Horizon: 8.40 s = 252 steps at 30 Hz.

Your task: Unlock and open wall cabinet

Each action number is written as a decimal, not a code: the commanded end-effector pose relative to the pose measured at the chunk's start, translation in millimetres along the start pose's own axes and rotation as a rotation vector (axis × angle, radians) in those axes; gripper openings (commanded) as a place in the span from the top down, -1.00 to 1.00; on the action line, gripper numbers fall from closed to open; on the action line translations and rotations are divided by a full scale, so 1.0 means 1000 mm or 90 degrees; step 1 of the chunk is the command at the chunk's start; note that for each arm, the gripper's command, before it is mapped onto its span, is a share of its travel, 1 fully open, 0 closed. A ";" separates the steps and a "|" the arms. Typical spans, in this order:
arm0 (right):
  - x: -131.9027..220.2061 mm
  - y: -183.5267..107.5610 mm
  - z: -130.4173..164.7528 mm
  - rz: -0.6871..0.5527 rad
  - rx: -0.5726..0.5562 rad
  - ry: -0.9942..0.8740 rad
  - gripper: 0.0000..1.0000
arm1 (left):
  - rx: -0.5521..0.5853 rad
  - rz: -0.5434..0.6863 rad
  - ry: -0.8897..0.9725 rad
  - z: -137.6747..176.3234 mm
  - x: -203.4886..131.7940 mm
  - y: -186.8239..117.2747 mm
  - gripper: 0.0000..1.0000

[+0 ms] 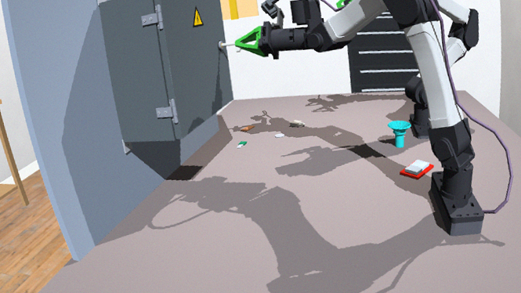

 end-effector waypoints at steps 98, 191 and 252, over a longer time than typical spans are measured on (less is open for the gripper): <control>0.001 0.000 -0.008 -0.008 -0.022 -0.005 -1.00 | -0.105 0.368 -0.353 0.067 0.108 -0.129 0.95; 0.037 0.045 0.004 -0.262 -0.283 -0.028 -0.02 | -0.143 0.669 -0.283 -0.162 0.302 -0.373 0.27; 0.022 0.247 0.106 -0.440 -0.147 -0.064 -0.02 | -0.016 0.433 -0.289 0.010 0.206 -0.322 0.27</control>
Point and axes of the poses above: on each arm, the point where the finger pads meet when closed, its own y axis out along the fingers, its own x axis across the jaws, z = x × y, the point moved 8 cm from there along -y, back along the fingers, and after that the axes turned 1 degree about y, right-handed, at the moved point
